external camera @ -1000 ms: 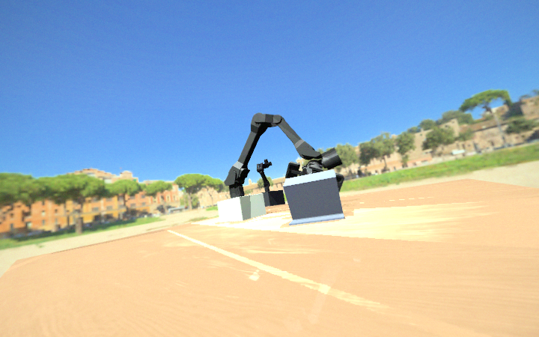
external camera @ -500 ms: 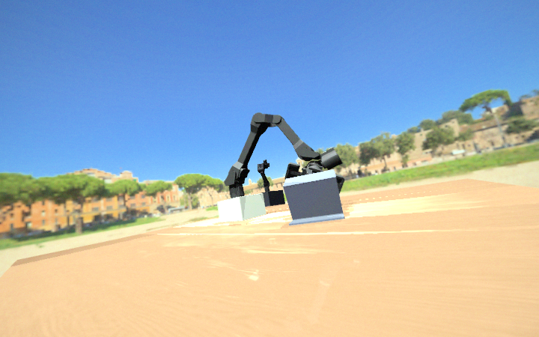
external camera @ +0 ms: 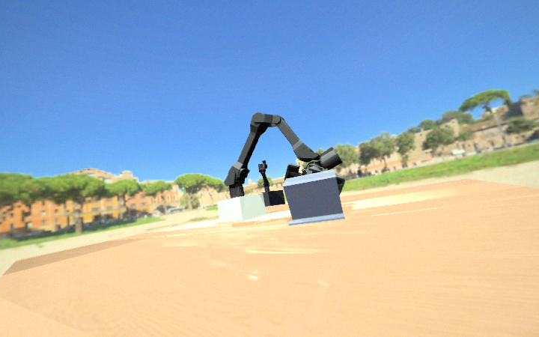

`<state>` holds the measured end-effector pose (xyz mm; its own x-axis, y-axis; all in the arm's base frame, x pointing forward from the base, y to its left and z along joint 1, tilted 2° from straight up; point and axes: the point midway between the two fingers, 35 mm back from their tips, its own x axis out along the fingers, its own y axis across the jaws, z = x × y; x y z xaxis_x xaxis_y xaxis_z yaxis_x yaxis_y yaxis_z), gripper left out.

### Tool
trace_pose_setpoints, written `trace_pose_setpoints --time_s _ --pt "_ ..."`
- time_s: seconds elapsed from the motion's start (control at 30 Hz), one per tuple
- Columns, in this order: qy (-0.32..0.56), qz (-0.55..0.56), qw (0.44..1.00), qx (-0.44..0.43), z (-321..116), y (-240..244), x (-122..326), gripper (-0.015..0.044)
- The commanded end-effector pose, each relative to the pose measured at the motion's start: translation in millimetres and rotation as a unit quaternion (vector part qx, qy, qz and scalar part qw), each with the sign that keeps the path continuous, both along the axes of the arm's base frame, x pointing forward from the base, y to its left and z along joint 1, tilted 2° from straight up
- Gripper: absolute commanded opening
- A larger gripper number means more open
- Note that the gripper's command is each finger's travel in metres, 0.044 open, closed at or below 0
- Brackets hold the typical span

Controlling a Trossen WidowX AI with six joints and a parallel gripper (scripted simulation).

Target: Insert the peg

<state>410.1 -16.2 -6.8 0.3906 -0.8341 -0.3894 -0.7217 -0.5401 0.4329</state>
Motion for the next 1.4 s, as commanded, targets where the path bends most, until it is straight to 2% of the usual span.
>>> trace_pose_setpoints --time_s 0.0,0.57,1.13,1.37 --pt "0.001 0.001 1.0 0.001 -1 -2 1 0.0" --pt "0.0 0.0 1.0 0.0 -1 -3 1 0.0" --pt "0.0 0.0 1.0 0.001 -1 0 1 0.044" --pt "0.002 0.0 1.0 0.003 1 8 -2 0.044"
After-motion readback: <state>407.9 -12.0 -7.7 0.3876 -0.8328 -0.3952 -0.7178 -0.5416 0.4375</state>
